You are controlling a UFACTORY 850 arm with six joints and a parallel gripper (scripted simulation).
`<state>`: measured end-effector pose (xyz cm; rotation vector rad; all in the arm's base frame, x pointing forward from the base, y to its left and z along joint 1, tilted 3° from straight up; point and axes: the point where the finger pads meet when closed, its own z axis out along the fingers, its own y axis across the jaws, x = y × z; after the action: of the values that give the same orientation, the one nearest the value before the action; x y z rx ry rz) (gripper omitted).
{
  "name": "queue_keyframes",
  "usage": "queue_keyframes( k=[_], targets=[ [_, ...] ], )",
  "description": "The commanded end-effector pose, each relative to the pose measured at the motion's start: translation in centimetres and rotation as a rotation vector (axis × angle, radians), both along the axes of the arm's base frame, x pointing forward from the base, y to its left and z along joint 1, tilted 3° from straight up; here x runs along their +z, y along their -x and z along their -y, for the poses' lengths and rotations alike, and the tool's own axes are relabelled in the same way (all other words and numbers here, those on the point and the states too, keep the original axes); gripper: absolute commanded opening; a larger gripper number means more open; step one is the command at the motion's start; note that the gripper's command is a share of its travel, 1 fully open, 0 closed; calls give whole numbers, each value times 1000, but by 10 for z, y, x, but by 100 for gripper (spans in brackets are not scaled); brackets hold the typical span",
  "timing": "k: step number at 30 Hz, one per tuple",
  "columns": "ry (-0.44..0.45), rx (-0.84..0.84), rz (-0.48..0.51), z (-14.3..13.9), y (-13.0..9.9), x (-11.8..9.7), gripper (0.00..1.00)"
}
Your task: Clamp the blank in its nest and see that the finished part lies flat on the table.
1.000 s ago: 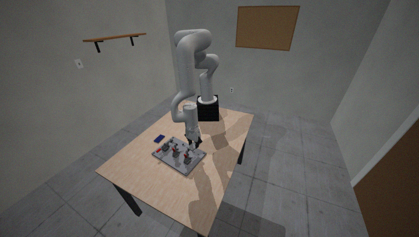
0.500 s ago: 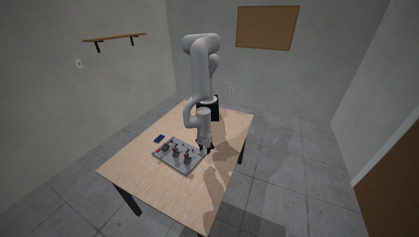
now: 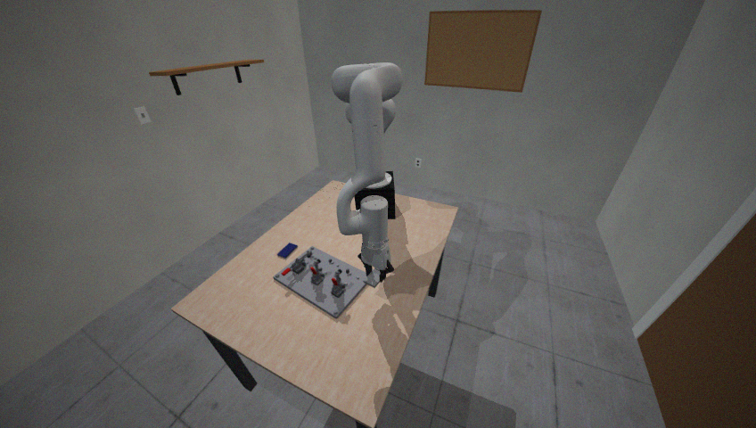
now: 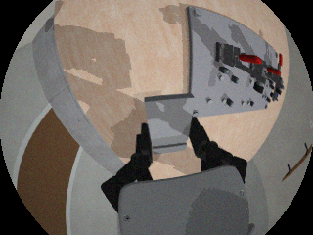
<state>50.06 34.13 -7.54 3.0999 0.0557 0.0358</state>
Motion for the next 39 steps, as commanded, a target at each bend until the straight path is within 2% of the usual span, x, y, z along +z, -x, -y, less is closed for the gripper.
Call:
queue_keyframes(
  k=[1, 21, 28, 39],
  targets=[
    [-1, 0, 2, -1, -1, 1, 0],
    [-1, 0, 2, -1, -1, -2, 0],
    [-1, 0, 2, -1, -2, -13, 0],
    [-1, 0, 2, 1, -3, -57, 0]
  ],
)
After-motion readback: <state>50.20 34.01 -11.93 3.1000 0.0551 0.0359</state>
